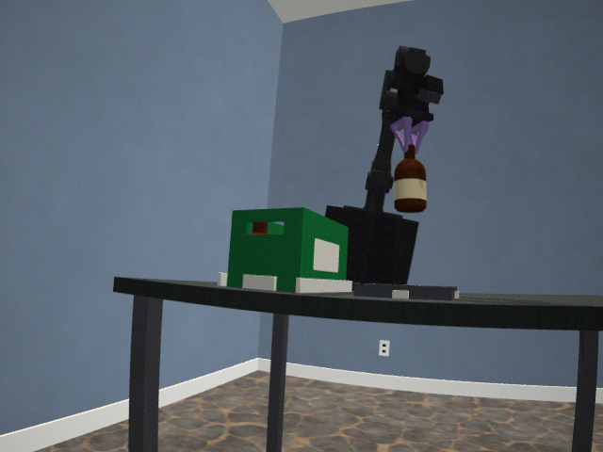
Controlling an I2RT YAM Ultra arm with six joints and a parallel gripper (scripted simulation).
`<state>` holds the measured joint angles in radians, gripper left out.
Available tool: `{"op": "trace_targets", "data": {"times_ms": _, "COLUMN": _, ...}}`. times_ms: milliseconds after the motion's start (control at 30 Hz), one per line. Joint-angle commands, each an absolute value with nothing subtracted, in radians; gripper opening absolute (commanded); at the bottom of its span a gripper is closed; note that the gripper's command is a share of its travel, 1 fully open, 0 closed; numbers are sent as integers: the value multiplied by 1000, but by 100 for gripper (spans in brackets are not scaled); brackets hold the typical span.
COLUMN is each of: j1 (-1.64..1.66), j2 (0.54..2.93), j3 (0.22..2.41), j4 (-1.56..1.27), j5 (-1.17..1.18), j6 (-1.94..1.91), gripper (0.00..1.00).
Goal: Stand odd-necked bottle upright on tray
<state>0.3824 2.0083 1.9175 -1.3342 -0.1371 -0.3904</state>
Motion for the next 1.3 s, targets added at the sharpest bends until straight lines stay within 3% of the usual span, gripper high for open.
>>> {"op": "trace_targets", "data": {"times_ms": 0, "j1": 387, "j2": 1989, "j3": 1970, "j4": -1354, "j5": -136, "j6": -380, "gripper": 0}}
{"op": "trace_targets", "data": {"times_ms": 1267, "j1": 390, "j2": 1986, "j3": 1972, "j4": -1355, "j5": -135, "j6": -378, "gripper": 0}}
